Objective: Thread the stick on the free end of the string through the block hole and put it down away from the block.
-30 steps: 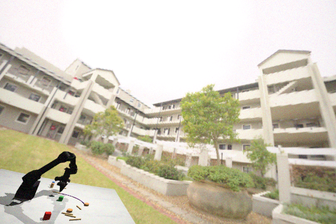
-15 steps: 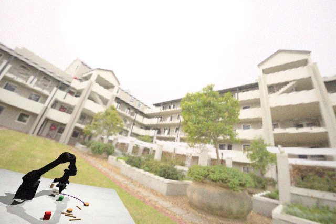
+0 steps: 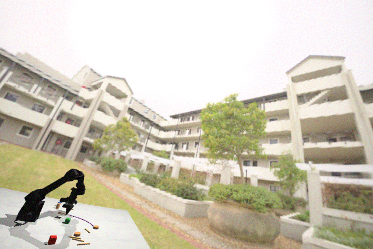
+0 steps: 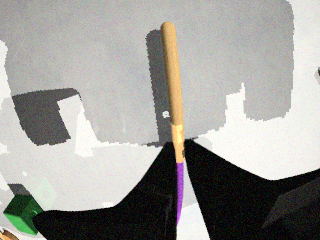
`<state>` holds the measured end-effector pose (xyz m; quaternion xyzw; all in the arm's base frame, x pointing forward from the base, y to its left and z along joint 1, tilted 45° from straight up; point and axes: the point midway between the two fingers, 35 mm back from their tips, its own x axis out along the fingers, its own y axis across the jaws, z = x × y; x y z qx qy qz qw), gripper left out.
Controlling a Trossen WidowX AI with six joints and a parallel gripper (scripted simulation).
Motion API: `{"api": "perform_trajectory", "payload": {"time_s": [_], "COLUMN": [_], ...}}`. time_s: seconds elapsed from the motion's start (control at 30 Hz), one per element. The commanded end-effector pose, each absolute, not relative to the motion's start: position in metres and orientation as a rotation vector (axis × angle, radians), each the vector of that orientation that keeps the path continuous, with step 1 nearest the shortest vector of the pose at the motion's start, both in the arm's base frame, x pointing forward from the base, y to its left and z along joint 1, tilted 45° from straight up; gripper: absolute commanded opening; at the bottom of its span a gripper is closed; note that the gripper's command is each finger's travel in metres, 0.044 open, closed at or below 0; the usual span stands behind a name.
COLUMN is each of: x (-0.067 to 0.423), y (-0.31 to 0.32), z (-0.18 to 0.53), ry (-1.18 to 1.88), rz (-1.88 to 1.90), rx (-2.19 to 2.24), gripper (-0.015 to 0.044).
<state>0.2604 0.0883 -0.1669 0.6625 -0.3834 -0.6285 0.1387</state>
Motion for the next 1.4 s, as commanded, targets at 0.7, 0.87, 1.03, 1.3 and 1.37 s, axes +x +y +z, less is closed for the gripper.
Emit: {"api": "perform_trajectory", "payload": {"time_s": [0.7,0.87,1.03,1.3,1.37], "x": [0.265,0.265,0.265,0.265,0.264], "y": [0.111,0.116,0.120,0.127,0.124], "z": [-0.145,-0.140,-0.135,-0.127,-0.130], "ry": [-1.111,-1.111,-1.111,-1.111,-1.106], "rz": [-1.822,-1.822,-1.823,-1.823,-1.819], "rx": [1.922,1.921,1.921,1.921,1.914], "gripper": [0.0000,0.0000,0.0000,0.0000,0.0000]}}
